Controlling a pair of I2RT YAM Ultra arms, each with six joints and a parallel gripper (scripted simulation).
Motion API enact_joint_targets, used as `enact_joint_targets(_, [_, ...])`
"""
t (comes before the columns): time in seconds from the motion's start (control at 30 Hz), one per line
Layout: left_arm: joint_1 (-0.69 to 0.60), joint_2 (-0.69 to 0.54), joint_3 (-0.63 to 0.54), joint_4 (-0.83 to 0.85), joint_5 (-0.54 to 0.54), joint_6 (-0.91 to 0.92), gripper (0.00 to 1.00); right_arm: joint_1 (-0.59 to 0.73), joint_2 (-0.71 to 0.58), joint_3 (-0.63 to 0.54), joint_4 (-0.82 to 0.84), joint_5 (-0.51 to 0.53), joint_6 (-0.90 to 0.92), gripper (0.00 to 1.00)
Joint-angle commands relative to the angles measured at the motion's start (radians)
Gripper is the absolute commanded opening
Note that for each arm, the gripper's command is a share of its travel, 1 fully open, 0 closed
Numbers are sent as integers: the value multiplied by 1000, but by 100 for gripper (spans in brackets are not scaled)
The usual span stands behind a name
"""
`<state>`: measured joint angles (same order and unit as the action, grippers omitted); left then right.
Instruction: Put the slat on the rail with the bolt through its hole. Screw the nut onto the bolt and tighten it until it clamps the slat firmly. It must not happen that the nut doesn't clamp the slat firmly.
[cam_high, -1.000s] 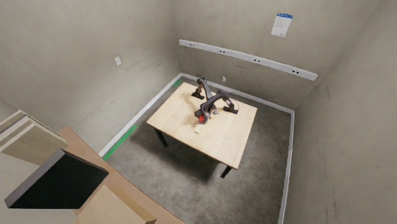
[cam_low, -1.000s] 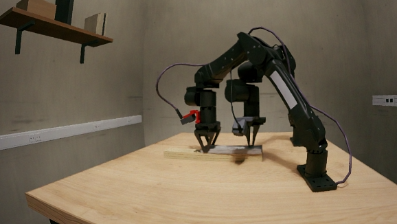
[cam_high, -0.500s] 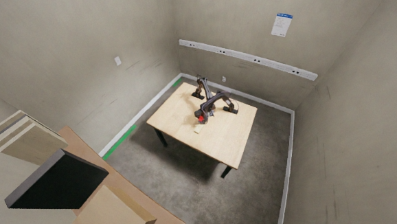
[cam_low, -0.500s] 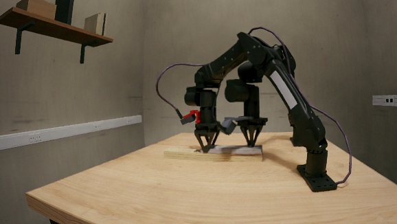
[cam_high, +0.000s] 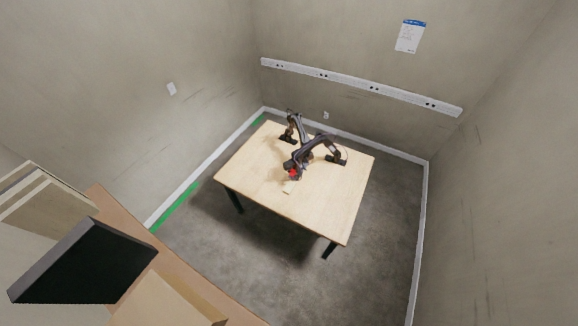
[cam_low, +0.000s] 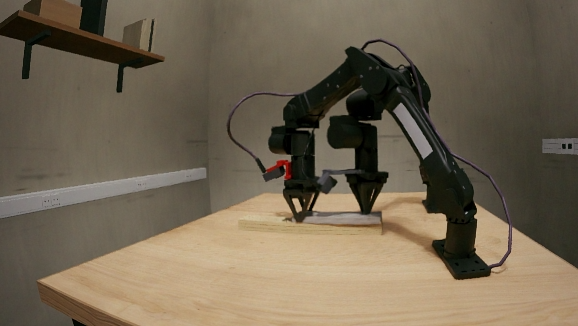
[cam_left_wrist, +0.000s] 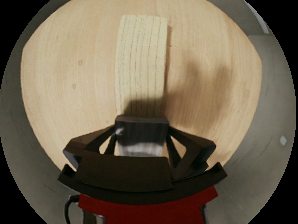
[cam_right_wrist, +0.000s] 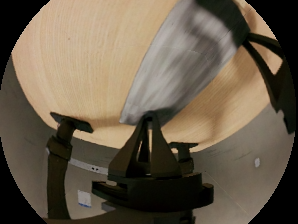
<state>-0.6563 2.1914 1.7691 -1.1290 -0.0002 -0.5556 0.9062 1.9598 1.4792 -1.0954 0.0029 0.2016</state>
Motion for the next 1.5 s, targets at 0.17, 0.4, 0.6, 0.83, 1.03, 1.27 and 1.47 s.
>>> enact_joint_targets(0.17, [0, -8, 5, 1, 0, 0, 72, 0, -7, 4, 1, 0, -25, 11])
enact_joint_targets(0.4, [0, -8, 5, 1, 0, 0, 72, 0, -7, 4, 1, 0, -25, 11])
enact_joint_targets(0.6, [0, -8, 5, 1, 0, 0, 72, 0, -7, 4, 1, 0, -25, 11])
enact_joint_targets(0.83, [0, -8, 5, 1, 0, 0, 72, 0, -7, 4, 1, 0, -25, 11])
enact_joint_targets(1.03, [0, -8, 5, 1, 0, 0, 72, 0, -7, 4, 1, 0, -23, 34])
enact_joint_targets(1.27, [0, -8, 5, 1, 0, 0, 72, 0, -7, 4, 1, 0, -23, 34])
enact_joint_targets(1.47, [0, -8, 5, 1, 0, 0, 72, 0, -16, 36, -38, 0, -23, 34])
